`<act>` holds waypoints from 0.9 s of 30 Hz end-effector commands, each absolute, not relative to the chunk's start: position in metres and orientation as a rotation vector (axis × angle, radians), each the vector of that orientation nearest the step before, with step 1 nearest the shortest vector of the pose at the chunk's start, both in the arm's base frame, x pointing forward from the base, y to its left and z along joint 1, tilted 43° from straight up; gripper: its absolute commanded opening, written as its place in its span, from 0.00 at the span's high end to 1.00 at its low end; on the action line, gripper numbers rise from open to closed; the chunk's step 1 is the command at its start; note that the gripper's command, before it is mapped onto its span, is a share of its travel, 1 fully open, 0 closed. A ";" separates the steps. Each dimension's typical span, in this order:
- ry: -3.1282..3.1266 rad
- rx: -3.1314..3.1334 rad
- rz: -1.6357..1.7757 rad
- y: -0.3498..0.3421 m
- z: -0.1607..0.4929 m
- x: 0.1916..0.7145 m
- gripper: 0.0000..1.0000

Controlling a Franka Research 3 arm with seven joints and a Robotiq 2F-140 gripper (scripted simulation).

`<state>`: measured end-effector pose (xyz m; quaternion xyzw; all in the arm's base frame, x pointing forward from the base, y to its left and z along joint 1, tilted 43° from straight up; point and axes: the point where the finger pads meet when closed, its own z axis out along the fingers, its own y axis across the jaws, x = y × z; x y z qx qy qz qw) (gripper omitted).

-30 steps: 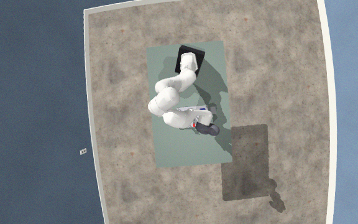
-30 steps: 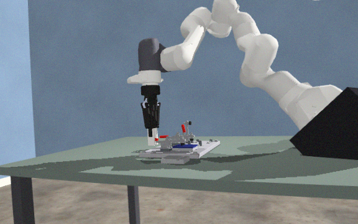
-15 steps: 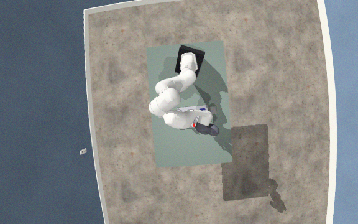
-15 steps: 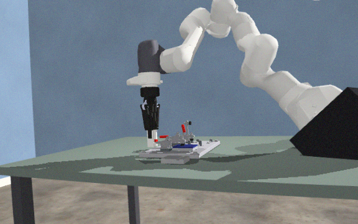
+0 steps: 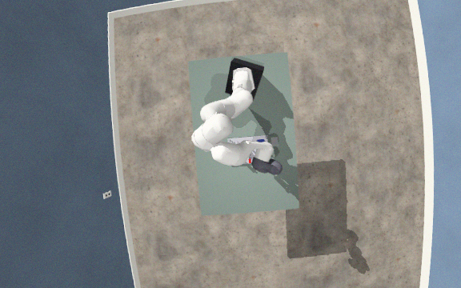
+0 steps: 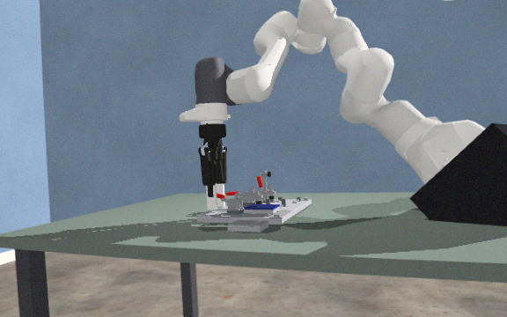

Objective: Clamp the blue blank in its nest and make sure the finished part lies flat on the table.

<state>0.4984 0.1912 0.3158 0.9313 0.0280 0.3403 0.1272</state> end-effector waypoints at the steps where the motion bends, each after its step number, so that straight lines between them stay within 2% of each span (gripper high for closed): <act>1: 0.082 2.710 0.993 0.191 0.315 0.499 0.72; 27: 0.082 2.710 0.993 0.193 0.320 0.495 0.72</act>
